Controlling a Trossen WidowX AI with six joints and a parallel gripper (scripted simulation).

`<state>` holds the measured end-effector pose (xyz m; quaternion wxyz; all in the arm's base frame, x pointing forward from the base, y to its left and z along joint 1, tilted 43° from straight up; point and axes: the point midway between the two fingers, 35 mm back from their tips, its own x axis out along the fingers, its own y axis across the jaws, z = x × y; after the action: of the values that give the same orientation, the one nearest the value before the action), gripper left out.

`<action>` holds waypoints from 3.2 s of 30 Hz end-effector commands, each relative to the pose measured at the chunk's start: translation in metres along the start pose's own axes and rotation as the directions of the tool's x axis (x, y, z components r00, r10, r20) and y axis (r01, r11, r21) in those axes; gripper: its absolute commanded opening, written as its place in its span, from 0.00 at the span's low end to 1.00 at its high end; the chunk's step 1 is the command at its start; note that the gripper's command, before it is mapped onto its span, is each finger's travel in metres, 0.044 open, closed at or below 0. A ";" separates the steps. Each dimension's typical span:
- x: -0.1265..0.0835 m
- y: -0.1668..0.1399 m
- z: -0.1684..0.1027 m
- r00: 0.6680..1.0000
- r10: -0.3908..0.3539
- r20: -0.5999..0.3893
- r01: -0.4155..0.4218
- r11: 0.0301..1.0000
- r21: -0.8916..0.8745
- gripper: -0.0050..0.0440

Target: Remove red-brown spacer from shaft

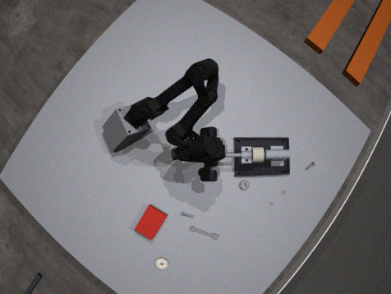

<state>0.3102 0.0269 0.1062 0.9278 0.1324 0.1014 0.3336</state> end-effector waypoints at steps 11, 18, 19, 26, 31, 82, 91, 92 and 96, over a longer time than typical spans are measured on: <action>0.002 0.000 0.011 1.000 0.002 0.019 -0.001 0.999 -0.035 0.00; -0.001 -0.001 0.007 1.000 0.004 0.014 -0.003 1.000 -0.031 0.00; -0.001 -0.001 0.007 1.000 0.004 0.014 -0.003 1.000 -0.031 0.00; 0.002 -0.001 0.011 1.000 0.002 0.019 -0.001 0.999 -0.035 0.00; 0.000 0.000 0.010 1.000 0.003 0.017 -0.003 0.999 -0.033 0.00; 0.010 0.000 0.020 1.000 0.003 0.020 -0.003 0.999 -0.035 0.00; 0.011 0.000 0.022 1.000 0.001 0.020 -0.001 0.999 -0.033 0.00; 0.011 0.000 0.022 1.000 0.001 0.020 0.000 0.999 -0.033 0.00; 0.012 0.000 0.023 1.000 0.001 0.021 0.000 0.999 -0.033 0.00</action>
<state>0.3199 0.0310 0.1145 0.9282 0.1312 0.1021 0.3329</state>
